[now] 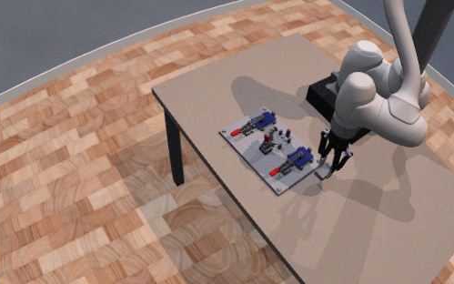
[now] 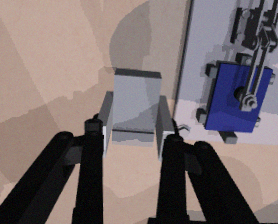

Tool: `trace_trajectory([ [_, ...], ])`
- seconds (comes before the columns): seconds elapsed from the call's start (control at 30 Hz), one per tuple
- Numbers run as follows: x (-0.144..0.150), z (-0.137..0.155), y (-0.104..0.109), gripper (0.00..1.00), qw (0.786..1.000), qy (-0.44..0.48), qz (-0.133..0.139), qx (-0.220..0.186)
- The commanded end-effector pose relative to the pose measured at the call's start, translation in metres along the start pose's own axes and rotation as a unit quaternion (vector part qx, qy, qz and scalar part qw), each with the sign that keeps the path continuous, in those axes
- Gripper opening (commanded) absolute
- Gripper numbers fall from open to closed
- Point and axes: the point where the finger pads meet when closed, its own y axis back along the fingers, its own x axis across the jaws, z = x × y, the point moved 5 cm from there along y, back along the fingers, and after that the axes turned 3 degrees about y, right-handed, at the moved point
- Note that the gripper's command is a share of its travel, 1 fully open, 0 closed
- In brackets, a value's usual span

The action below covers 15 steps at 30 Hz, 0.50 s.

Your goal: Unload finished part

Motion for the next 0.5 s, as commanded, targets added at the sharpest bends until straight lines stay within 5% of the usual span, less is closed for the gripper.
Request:
trace_trajectory([
  [0.0, 0.0, 0.0, -0.009, 0.0, 1.0, 0.0, 0.0, 0.0],
  [0.47, 0.0, 0.0, -0.037, 0.0, 1.0, 0.0, 0.0, 0.0],
])
